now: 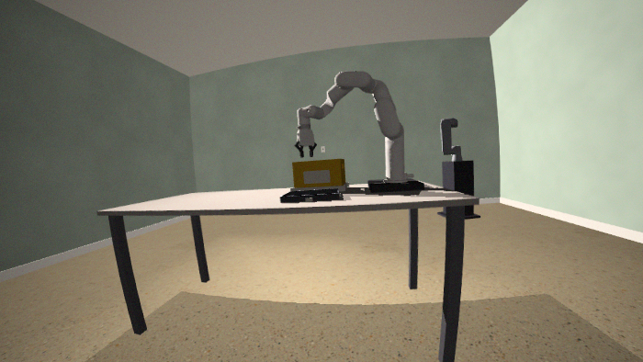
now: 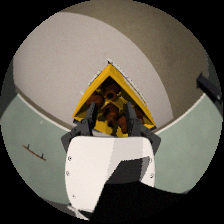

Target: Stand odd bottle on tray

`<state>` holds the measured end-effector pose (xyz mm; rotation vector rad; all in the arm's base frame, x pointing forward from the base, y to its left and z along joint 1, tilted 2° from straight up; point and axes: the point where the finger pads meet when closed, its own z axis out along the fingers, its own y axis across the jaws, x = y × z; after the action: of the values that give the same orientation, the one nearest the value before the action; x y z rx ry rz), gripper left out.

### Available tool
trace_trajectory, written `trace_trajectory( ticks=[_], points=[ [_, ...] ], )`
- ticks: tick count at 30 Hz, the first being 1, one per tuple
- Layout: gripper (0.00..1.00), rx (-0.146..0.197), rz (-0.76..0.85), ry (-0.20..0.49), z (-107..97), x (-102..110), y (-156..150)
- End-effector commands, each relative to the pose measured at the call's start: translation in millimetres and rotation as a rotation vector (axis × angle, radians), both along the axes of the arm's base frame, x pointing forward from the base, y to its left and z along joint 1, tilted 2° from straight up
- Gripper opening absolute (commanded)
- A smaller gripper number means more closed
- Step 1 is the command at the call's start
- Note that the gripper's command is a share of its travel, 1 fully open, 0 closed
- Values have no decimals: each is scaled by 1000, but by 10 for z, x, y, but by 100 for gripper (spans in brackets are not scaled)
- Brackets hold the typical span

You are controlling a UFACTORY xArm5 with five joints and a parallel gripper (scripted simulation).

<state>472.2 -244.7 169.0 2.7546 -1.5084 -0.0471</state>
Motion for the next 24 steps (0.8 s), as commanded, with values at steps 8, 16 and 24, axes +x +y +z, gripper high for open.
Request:
trace_trajectory(
  ticks=[8,16,24],
  points=[
    [65,-1,0,-3,213,11,-9],
    [0,-1,0,-3,237,11,-9],
    [0,-1,0,-3,237,11,-9]
  ],
)
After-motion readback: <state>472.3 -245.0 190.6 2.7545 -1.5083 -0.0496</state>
